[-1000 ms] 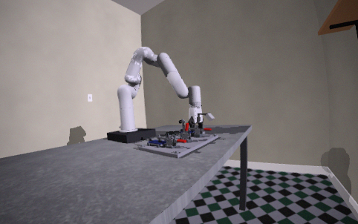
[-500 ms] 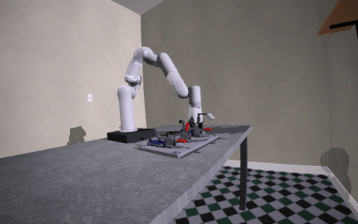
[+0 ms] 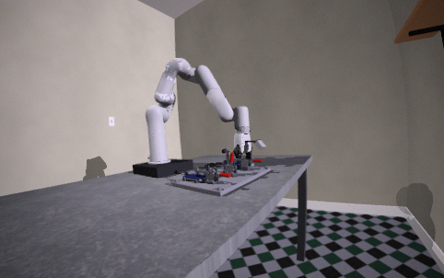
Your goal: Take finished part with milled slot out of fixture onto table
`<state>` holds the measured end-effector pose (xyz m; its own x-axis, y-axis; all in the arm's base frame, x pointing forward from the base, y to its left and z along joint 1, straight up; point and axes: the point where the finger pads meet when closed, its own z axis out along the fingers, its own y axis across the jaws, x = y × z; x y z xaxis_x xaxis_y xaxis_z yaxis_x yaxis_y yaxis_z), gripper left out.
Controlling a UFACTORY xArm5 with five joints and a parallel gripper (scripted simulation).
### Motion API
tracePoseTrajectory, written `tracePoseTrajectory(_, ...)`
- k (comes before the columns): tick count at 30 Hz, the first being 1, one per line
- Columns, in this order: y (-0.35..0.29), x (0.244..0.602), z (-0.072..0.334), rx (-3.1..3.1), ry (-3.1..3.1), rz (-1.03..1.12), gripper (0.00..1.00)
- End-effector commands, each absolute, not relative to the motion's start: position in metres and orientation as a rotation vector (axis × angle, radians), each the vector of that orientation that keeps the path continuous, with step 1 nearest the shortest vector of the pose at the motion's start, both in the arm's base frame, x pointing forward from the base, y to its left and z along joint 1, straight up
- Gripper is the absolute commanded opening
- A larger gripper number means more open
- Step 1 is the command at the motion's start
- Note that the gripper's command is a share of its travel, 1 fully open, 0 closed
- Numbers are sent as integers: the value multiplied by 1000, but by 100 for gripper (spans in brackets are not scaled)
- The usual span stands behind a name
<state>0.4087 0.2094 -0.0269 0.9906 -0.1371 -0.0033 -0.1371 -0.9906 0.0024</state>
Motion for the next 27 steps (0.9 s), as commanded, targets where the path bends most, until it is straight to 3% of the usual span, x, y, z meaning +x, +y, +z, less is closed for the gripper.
tracePoseTrajectory(1,210,410,-24,3134,-216,-1,95)
tracePoseTrajectory(27,210,410,56,3134,-216,-1,95)
